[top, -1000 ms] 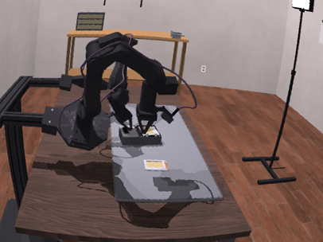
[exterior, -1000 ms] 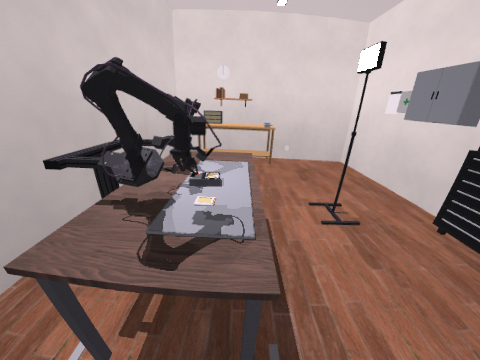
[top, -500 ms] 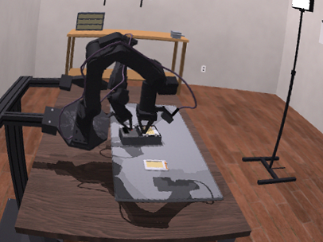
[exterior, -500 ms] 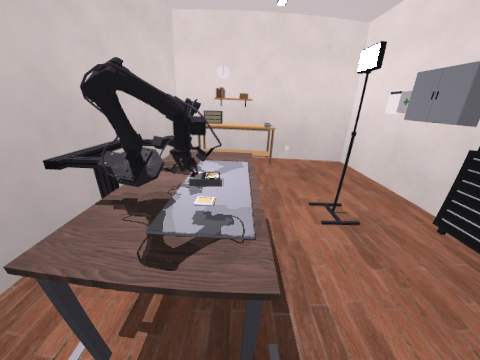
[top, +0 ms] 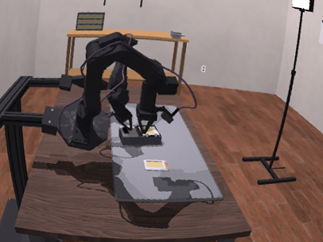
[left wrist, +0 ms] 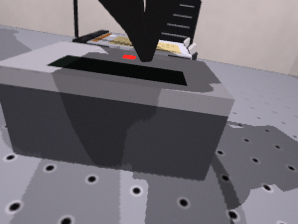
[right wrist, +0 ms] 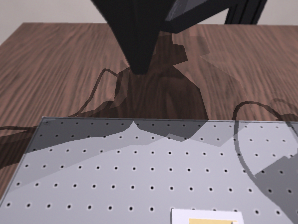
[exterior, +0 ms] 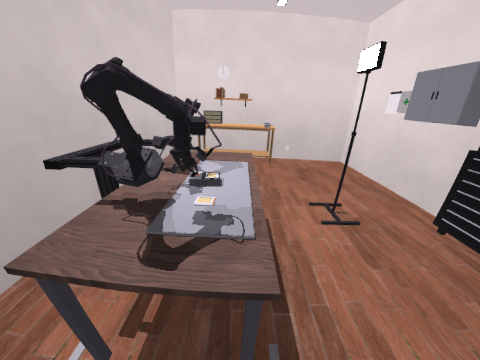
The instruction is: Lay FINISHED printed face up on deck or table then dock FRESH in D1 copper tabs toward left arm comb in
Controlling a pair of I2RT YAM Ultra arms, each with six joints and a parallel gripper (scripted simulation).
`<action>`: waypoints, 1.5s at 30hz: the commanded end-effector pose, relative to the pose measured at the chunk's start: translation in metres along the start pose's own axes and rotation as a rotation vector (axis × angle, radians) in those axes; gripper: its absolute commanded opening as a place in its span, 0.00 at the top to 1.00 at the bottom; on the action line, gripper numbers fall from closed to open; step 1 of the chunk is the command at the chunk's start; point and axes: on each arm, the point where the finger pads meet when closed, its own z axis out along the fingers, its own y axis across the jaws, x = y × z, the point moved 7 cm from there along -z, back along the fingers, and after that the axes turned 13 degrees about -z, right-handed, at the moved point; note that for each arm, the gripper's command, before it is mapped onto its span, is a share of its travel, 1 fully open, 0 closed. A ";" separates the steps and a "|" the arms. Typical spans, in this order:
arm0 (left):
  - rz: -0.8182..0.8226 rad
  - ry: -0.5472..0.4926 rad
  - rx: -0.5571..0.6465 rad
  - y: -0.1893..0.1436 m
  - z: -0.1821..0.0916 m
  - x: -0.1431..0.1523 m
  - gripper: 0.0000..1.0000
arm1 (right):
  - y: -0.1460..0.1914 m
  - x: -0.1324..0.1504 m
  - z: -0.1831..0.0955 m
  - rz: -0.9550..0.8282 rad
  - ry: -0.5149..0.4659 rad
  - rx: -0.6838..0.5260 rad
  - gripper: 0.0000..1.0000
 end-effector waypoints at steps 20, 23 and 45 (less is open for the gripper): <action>0.106 -0.136 0.129 -0.035 0.026 -0.029 1.00 | 0.047 -0.054 0.006 -0.521 -0.075 -0.096 1.00; 0.106 -0.136 0.129 -0.035 0.026 -0.029 1.00 | 0.052 -0.060 0.007 -0.611 -0.112 -0.115 1.00; 0.106 -0.136 0.129 -0.035 0.026 -0.029 1.00 | 0.075 -0.087 0.004 -0.555 -0.128 -0.109 1.00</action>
